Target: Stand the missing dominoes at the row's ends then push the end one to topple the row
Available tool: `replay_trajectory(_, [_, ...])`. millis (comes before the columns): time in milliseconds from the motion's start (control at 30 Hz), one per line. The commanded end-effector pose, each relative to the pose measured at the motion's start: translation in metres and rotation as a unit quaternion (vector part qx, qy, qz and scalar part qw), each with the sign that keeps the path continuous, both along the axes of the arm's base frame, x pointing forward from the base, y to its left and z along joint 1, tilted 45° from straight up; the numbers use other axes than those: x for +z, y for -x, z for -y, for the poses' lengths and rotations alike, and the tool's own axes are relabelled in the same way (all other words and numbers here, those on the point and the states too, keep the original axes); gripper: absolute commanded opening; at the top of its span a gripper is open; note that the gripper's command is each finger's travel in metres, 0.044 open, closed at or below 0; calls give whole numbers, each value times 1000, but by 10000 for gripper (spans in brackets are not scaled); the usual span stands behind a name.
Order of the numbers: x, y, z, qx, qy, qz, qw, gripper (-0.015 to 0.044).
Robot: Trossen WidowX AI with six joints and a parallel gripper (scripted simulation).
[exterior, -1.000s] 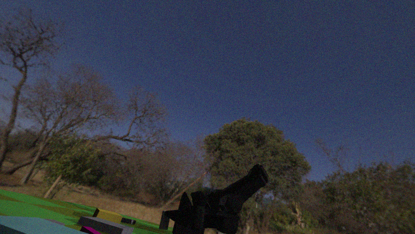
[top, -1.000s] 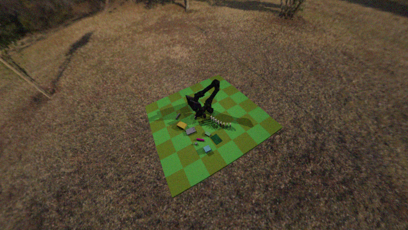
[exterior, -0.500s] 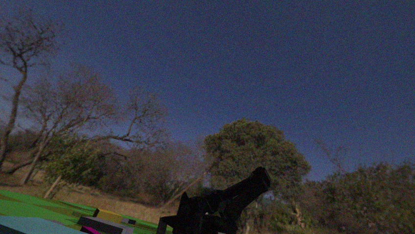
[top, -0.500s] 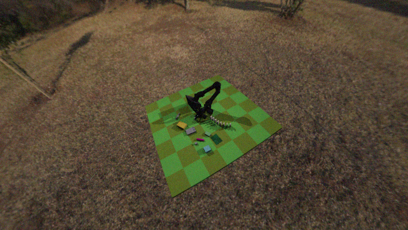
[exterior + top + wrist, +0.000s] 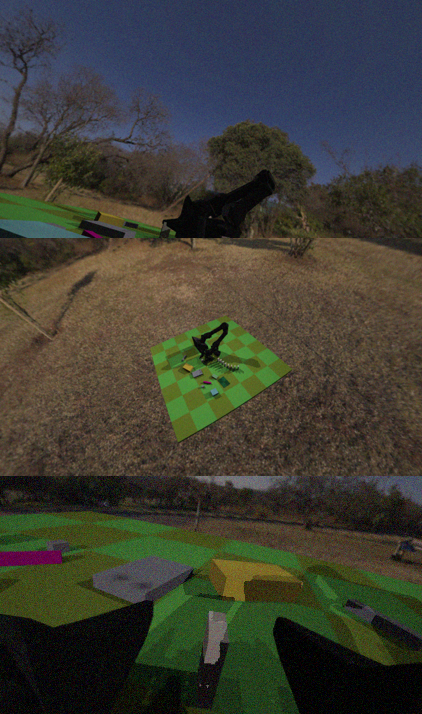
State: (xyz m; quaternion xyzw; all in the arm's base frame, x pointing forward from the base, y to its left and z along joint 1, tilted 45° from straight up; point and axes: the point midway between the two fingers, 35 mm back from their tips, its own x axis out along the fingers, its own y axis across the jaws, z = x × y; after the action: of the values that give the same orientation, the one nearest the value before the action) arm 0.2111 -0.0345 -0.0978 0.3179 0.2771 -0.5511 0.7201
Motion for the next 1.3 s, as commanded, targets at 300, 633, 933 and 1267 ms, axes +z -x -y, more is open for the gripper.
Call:
replay_trajectory(300, [36,-2,35,0,1,1,1000,440])
replay_trajectory(633, [14,-16,44,207,-112,-243,941,440])
replay_trajectory(933, [17,-29,52,502,-266,-310,762,440])
replay_trajectory(1267, [30,-18,73,662,-354,-202,629,440])
